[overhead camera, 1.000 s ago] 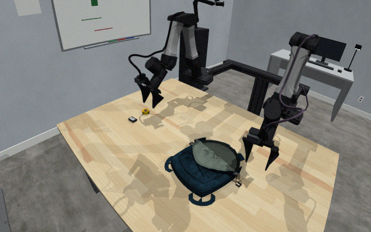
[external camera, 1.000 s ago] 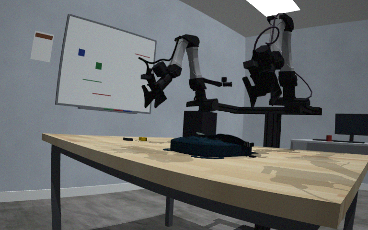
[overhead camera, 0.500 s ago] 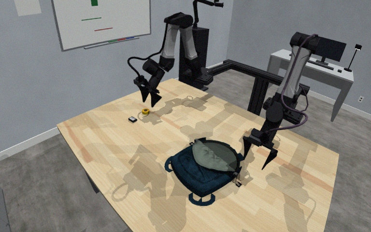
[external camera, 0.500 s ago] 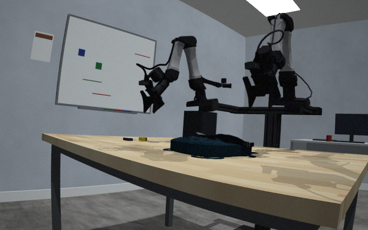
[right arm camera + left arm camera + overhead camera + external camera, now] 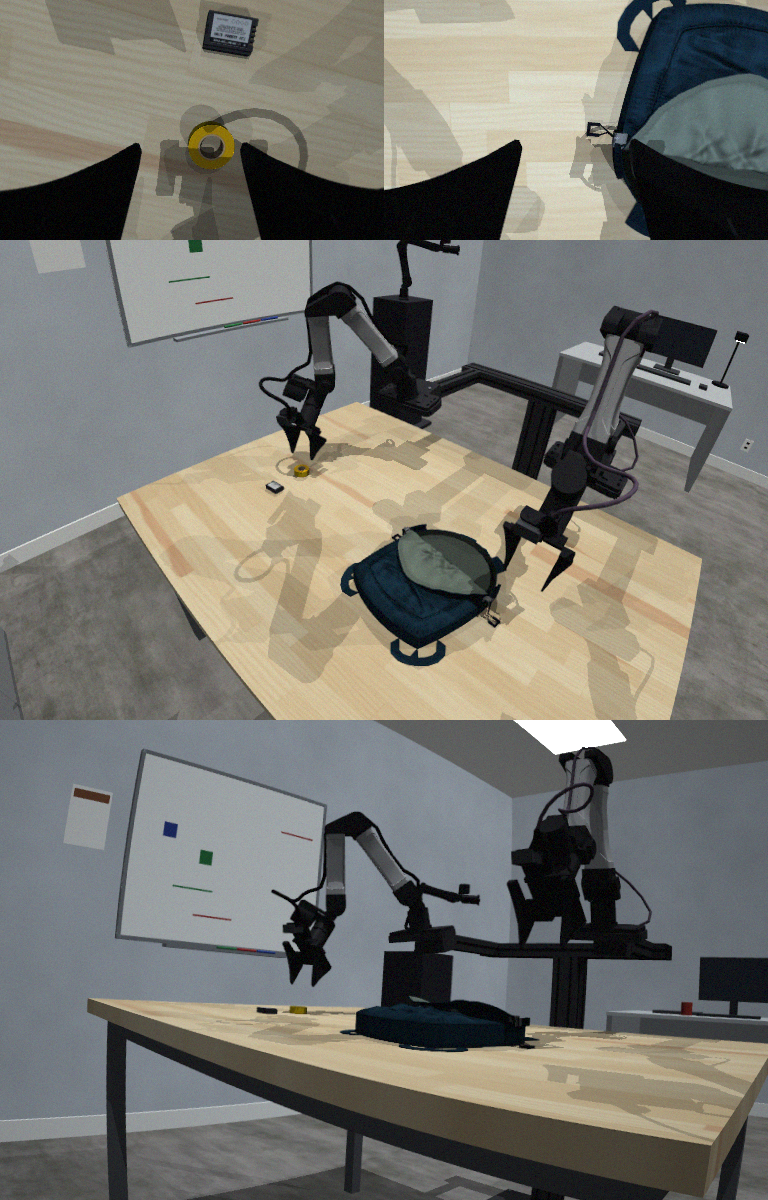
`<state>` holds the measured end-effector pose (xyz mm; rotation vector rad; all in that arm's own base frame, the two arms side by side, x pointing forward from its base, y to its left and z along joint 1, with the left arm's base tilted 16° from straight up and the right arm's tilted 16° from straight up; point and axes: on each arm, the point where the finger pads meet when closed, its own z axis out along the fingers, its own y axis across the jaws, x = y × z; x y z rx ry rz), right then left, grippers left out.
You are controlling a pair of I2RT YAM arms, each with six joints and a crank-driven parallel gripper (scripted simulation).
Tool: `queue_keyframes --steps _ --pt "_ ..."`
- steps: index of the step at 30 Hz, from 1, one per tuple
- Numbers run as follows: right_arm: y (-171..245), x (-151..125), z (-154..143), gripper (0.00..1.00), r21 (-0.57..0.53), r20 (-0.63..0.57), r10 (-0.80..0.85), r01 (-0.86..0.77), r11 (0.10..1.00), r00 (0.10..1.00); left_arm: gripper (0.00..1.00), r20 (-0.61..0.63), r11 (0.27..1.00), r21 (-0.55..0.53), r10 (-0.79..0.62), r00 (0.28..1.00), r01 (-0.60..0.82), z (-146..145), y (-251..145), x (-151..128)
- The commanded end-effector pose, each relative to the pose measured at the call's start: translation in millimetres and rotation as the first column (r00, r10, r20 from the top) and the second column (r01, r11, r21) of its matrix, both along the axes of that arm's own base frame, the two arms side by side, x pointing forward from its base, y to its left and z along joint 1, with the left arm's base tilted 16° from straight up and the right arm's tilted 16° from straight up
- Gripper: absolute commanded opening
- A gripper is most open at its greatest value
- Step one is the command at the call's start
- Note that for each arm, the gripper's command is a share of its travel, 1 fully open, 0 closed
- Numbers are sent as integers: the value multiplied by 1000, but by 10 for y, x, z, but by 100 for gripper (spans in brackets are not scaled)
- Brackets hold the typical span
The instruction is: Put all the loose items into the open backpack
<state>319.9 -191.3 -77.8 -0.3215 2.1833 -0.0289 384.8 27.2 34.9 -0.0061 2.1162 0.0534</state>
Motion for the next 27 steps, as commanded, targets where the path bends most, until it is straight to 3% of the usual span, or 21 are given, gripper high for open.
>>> queue_keyframes --steps 1,3,24,27 --pt "-193 -40 -150 85 -34 1 288 -288 957 958 90 31 1000 1 -9 999 9 128 8 88" --pt "-331 -100 -250 85 -43 -8 324 -324 945 946 90 30 1000 2 -7 1000 7 124 17 88" --pt "-309 -82 -187 85 -65 -5 327 -327 943 945 90 24 1000 1 -5 1000 5 86 15 62" --pt "-290 -24 -348 85 -71 -10 338 -338 938 941 90 24 1000 1 -5 1000 5 86 17 64"
